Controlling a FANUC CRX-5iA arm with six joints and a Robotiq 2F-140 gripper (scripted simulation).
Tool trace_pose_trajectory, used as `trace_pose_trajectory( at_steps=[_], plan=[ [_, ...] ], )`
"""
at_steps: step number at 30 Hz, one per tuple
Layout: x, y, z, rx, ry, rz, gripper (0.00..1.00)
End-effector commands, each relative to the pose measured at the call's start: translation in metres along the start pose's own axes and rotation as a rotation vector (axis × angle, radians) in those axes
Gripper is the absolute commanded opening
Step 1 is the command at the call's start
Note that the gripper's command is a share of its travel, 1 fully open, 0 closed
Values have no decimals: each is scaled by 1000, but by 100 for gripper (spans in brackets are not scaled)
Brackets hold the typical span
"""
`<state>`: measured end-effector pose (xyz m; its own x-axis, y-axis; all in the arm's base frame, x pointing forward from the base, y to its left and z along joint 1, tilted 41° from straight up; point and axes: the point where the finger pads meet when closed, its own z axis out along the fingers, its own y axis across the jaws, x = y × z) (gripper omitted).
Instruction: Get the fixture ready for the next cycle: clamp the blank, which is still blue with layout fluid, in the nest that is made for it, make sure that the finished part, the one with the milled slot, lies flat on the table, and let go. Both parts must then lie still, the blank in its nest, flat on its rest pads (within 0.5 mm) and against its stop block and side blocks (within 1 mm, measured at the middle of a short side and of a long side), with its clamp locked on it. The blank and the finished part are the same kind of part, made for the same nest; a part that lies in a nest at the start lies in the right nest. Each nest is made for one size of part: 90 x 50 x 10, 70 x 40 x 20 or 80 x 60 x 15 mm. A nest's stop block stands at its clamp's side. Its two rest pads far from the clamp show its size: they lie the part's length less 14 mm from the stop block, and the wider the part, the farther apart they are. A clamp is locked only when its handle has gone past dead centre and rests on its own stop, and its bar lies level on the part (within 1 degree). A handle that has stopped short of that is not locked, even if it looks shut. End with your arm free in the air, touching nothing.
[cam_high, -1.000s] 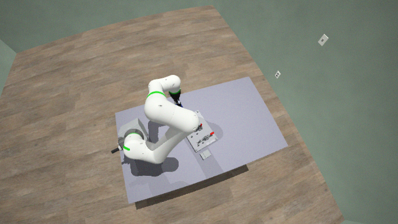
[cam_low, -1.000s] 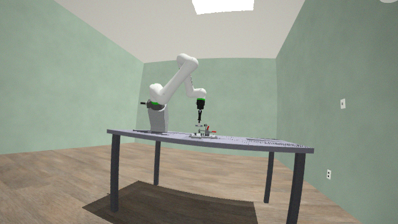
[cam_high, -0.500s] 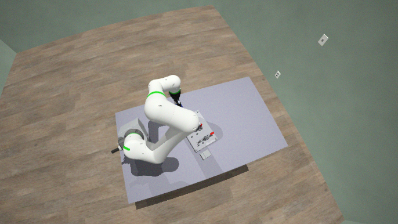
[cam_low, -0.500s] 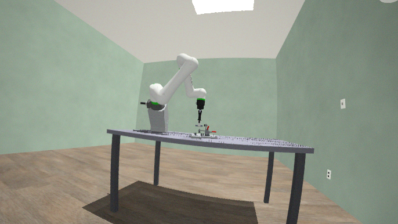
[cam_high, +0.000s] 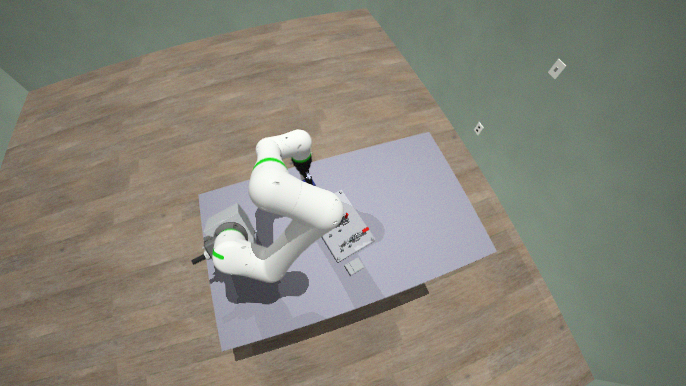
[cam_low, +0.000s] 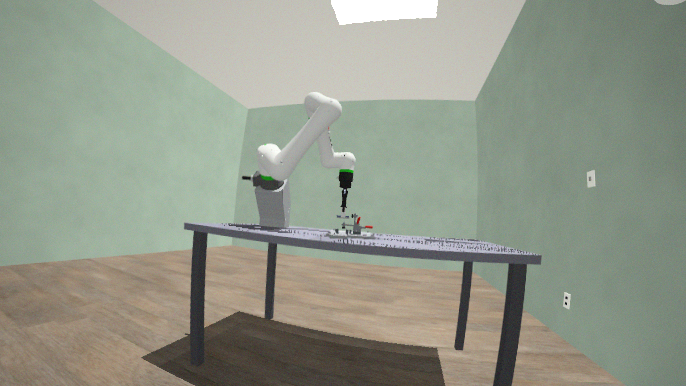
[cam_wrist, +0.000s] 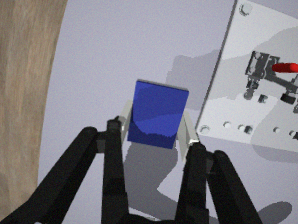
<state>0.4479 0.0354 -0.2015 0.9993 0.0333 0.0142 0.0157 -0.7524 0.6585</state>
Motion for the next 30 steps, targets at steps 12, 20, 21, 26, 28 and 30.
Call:
trace_pose_trajectory(
  at_steps=[12,20,21,26,28,30],
  plan=[
    [0,44,2,0,0,0,0],
    [1,106,4,0,0,0,0],
    [1,115,4,0,0,0,0],
    [1,142,5,0,0,0,0],
    [1,160,6,0,0,0,0],
    [1,178,7,0,0,0,0]
  ],
)
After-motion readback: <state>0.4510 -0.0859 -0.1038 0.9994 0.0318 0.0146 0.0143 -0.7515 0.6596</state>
